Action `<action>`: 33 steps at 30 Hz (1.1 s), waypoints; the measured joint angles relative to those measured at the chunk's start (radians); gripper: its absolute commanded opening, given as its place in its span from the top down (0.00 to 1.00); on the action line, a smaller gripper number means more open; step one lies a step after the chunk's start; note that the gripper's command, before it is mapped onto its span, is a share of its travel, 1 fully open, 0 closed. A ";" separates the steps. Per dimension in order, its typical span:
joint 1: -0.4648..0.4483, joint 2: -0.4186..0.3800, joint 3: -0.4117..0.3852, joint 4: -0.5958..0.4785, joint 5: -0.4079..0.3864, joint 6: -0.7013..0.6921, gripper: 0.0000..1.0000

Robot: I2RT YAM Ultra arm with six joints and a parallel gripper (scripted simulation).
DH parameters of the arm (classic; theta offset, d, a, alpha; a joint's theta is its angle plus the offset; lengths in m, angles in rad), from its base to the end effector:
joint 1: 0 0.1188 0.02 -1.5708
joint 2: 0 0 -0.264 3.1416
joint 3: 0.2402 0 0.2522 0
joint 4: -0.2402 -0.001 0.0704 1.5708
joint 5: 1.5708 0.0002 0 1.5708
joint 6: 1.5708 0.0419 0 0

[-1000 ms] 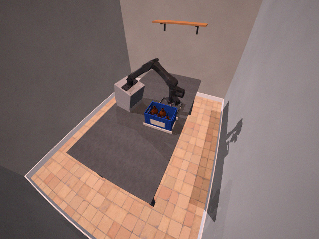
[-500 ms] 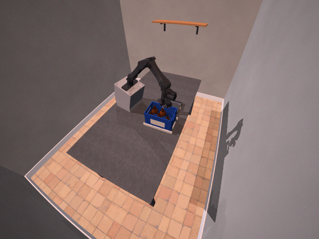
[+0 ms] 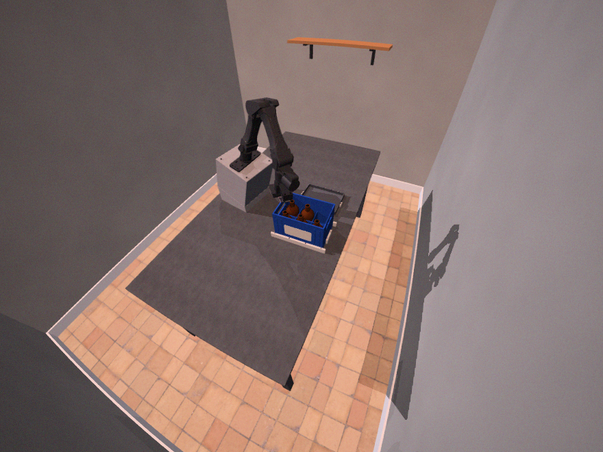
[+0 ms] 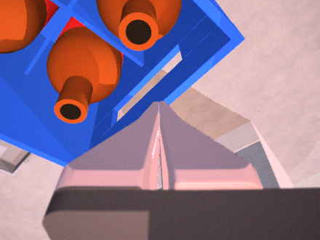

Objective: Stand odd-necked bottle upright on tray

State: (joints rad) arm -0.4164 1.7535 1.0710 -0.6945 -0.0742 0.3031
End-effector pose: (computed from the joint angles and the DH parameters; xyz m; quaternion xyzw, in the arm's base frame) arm 0.2919 -0.1246 0.1603 0.3468 0.9322 0.0314 0.0986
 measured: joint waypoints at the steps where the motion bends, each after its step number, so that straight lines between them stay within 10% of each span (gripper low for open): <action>1: 0.000 -0.004 -0.006 0.011 -0.004 -0.008 1.00; 22: 0.000 -0.018 -0.008 0.069 -0.027 -0.040 1.00; 23: 0.000 -0.018 -0.008 0.069 -0.027 -0.040 0.39; 33: 0.000 -0.018 -0.008 0.069 -0.027 -0.040 0.39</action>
State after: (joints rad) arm -0.4164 1.7359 1.0634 -0.6250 -0.1017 0.2630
